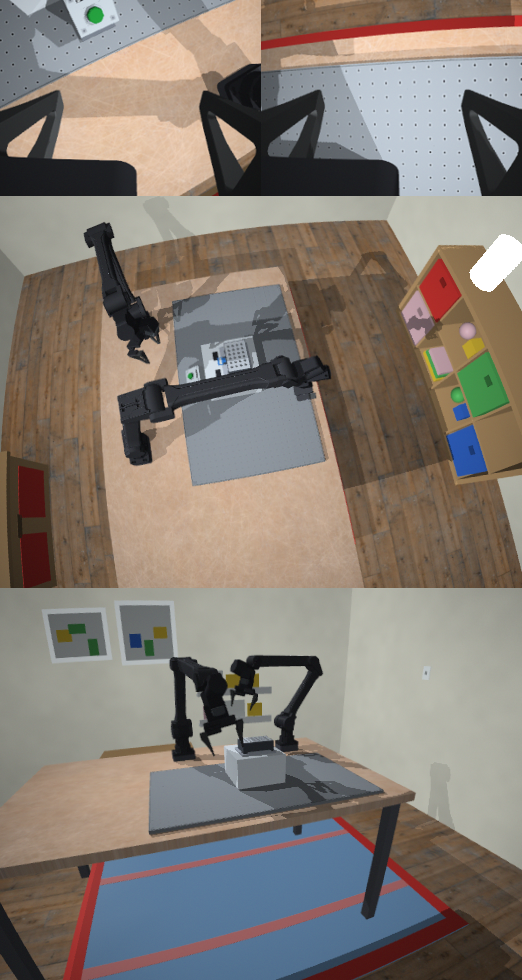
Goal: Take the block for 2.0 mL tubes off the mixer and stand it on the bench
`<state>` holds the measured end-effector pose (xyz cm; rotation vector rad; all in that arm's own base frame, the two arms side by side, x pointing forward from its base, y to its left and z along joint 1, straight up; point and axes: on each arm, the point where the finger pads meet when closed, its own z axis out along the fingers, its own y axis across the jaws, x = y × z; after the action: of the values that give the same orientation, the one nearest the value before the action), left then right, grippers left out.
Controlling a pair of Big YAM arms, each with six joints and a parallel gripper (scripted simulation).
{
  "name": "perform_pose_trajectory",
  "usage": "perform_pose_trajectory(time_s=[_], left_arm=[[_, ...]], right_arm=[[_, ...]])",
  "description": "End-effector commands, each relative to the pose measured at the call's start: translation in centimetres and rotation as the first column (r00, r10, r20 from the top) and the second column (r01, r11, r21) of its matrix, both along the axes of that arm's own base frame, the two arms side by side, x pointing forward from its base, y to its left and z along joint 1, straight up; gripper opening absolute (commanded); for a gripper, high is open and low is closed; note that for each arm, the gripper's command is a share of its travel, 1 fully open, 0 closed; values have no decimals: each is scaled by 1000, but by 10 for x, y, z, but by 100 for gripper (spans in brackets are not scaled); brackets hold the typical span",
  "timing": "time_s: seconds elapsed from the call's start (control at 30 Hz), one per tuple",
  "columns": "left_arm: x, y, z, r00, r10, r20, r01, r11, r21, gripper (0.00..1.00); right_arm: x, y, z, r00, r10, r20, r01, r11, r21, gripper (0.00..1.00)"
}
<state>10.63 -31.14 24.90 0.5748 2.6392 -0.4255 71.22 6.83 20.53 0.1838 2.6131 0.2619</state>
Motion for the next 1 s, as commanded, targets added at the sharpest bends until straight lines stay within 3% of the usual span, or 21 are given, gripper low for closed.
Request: perform_pose_trajectory(time_s=[0.0,0.07,0.17,0.33,0.43,0.5,0.67,0.77,0.97], left_arm=[[3,-6,6,1000,12,-1,-12,1000,-23,100],[3,-6,6,1000,12,-2,-12,1000,-23,100],[3,-6,6,1000,12,-2,-12,1000,-23,100],[3,-6,6,1000,12,-3,-12,1000,-23,100],[3,-6,6,1000,11,-3,-11,1000,-23,100],[3,-6,6,1000,12,-2,-12,1000,-23,100],[3,-6,6,1000,12,-2,-12,1000,-23,100],[3,-6,6,1000,12,-2,-12,1000,-23,100],[3,-6,6,1000,12,-2,-12,1000,-23,100]], right_arm=[[-6,-6,15,1000,16,2,-16,1000,-18,100],[-14,-7,1,998,19,-67,-23,999,-46,100],[-29,-14,-3,997,19,-70,-22,999,-39,100],[-51,-33,17,999,4,-35,-5,1000,-31,100],[-65,-38,31,995,13,-95,-20,997,-75,100],[-75,-38,35,996,22,-87,-28,997,-68,100],[-89,-41,23,994,22,-102,-28,998,-60,100],[-104,-48,17,980,25,-200,-46,994,-102,100],[-134,-61,25,984,20,-176,-36,996,-85,100]])
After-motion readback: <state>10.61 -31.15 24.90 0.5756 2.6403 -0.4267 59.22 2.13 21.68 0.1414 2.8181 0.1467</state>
